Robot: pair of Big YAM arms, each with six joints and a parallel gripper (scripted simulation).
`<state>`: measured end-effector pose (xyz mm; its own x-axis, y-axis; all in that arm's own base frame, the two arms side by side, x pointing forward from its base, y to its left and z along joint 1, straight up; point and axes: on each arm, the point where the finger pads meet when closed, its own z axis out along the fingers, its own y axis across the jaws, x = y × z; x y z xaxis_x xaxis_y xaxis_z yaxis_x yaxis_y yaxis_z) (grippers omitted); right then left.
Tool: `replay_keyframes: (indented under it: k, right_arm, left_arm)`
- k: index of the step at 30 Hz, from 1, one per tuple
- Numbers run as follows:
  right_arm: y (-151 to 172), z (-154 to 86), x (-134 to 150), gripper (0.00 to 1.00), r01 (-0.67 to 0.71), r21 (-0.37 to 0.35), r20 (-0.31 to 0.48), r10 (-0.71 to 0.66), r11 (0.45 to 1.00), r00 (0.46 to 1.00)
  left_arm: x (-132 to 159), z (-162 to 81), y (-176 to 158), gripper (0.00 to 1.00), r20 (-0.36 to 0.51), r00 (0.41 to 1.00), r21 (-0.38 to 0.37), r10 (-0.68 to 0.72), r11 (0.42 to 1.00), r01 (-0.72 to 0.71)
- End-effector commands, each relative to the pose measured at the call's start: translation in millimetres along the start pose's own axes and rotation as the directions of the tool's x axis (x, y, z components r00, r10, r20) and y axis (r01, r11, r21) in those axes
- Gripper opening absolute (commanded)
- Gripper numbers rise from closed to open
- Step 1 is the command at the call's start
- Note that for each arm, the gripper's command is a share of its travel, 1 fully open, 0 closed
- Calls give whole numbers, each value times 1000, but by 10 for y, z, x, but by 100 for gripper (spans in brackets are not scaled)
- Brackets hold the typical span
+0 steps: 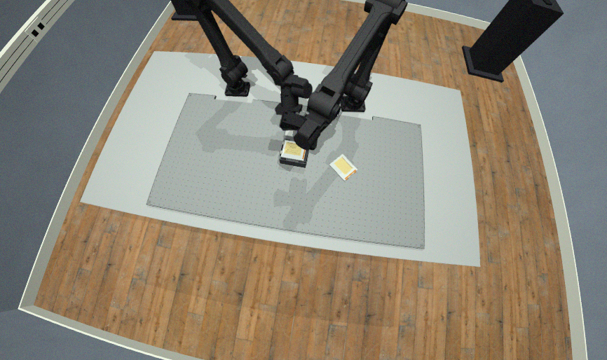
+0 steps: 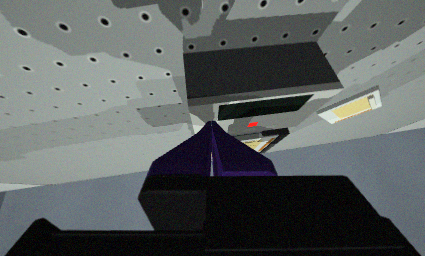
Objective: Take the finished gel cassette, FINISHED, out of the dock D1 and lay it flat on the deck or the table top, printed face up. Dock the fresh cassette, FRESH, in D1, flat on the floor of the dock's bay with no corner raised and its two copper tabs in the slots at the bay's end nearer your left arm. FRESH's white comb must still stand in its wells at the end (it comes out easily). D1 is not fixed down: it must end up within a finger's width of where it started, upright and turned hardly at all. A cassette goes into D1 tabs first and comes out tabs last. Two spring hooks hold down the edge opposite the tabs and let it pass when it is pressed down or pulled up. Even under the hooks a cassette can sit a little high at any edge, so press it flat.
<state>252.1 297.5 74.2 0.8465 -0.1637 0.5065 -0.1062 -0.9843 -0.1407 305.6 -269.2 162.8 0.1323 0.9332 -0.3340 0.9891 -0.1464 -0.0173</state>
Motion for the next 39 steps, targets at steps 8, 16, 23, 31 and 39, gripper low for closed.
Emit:
replay_keyframes:
  k: [8,16,23,31,39]
  right_arm:
    - [419,378,-416,0,74,-116,99,-63,990,993]
    - [419,378,-416,0,74,-116,99,-63,990,993]
    - [419,378,-416,0,74,-116,99,-63,990,993]
    - [419,378,-416,0,74,-116,99,-63,990,993]
    - [419,378,-416,0,74,-116,99,-63,990,993]
  left_arm:
    - [-303,280,-128,0,16,994,1,107,994,-107]
    - [-432,415,-201,0,16,994,1,107,994,-107]
    - [-415,459,-194,0,10,999,-3,44,999,-44]
    - [-389,459,-180,0,10,999,-3,44,999,-44]
    - [-352,426,-152,0,11,999,-13,40,999,-39]
